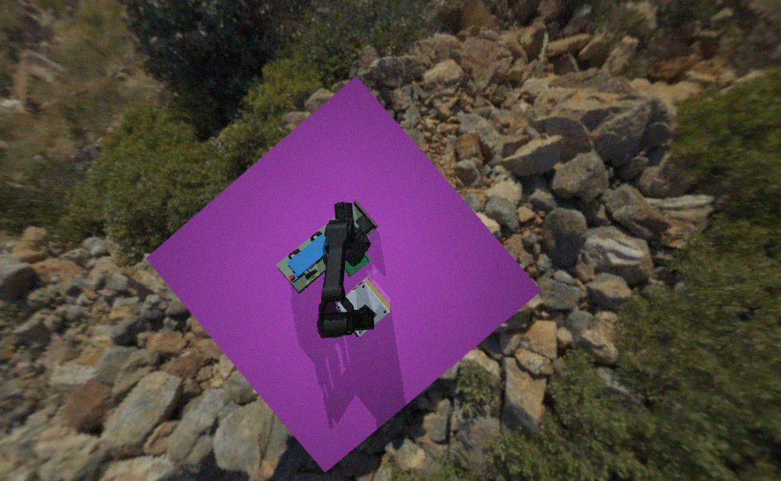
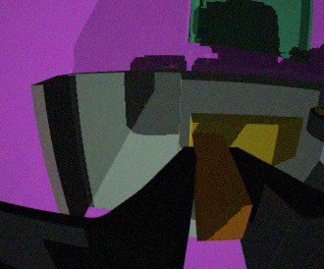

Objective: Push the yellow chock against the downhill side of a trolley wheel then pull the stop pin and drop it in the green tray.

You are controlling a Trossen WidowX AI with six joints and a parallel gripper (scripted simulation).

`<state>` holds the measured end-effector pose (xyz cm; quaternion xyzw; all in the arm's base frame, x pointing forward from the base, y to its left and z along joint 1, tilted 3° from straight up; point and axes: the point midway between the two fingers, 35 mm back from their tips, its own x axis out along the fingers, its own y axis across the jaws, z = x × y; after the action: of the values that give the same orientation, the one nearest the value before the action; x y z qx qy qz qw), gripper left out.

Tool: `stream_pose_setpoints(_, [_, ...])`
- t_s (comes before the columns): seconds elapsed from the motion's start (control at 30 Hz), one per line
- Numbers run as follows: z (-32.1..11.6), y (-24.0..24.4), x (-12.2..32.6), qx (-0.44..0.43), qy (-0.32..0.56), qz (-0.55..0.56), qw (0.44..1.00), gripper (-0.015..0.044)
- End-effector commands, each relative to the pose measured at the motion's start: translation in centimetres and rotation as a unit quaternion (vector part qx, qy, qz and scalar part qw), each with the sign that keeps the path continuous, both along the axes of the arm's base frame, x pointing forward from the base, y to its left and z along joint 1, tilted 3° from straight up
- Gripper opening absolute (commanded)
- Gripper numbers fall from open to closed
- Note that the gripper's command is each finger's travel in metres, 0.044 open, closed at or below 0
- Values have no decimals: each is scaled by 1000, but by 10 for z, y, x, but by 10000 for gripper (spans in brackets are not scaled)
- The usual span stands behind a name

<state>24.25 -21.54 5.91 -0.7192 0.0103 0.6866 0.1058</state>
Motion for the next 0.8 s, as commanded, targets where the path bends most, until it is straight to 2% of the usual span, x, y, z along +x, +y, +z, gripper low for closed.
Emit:
stream_pose_setpoints(0.0, [-11,2,1,4,1,-3,1000,0])
stream_pose_setpoints(0.4, [-43,9,2,4,1,-3,1000,0])
stream_pose_setpoints(0.77, [-42,15,3,5,1,-3,1000,0])
